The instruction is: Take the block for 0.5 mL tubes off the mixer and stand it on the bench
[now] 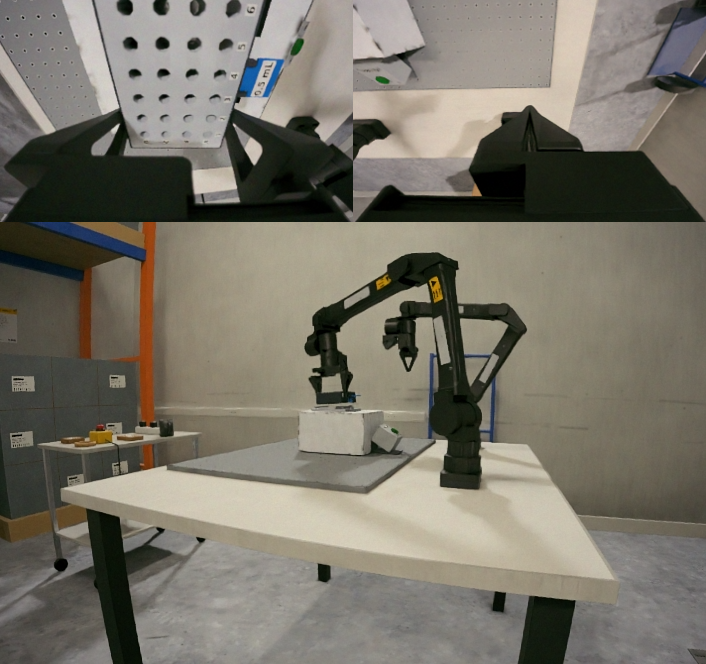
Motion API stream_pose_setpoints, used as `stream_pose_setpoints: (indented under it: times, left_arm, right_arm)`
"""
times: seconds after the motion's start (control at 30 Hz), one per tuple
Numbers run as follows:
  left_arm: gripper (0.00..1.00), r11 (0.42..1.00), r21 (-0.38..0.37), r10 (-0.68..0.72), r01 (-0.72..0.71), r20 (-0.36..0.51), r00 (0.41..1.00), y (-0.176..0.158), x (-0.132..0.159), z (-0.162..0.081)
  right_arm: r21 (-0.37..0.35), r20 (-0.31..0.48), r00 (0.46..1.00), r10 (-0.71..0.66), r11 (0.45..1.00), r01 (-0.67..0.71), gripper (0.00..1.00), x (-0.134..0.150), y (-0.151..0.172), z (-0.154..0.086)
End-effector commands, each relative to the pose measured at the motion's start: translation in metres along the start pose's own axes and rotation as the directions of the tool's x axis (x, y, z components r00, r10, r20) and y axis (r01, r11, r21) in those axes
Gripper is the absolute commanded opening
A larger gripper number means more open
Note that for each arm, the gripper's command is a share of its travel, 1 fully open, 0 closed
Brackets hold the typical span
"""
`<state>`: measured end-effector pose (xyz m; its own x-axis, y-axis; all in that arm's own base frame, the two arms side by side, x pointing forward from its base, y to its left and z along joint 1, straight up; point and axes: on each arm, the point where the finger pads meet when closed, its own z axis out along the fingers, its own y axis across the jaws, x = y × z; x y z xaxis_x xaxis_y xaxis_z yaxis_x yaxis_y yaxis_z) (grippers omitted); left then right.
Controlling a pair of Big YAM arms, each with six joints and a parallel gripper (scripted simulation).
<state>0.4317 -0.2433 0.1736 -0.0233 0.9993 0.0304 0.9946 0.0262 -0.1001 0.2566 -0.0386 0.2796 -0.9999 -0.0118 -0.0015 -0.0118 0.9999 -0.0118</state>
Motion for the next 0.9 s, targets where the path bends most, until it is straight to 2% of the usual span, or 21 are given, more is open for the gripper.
stream_pose_setpoints:
  times: [0.0,0.33,0.67,0.87]
  left_arm:
    - [0.00,0.994,-0.108,-0.002,0.010,0.073,0.997,0.026,-0.015,-0.047]
    - [0.00,0.996,-0.090,-0.004,0.009,0.062,0.998,0.023,-0.013,-0.044]
    - [0.00,0.994,-0.109,-0.002,0.010,0.073,0.997,0.014,-0.009,-0.063]
    - [0.00,0.994,-0.109,-0.001,0.009,0.073,0.997,0.012,-0.008,-0.065]
  right_arm:
    - [0.009,0.062,0.998,0.009,1.000,-0.010,0.00,-0.010,-0.001,-0.018]
    - [0.009,0.062,0.998,0.009,1.000,-0.010,0.00,-0.010,-0.001,-0.018]
    - [0.009,0.061,0.998,0.009,1.000,-0.009,0.00,-0.010,-0.001,-0.018]
    - [0.009,0.060,0.998,0.009,1.000,-0.009,0.00,-0.010,-0.001,-0.018]
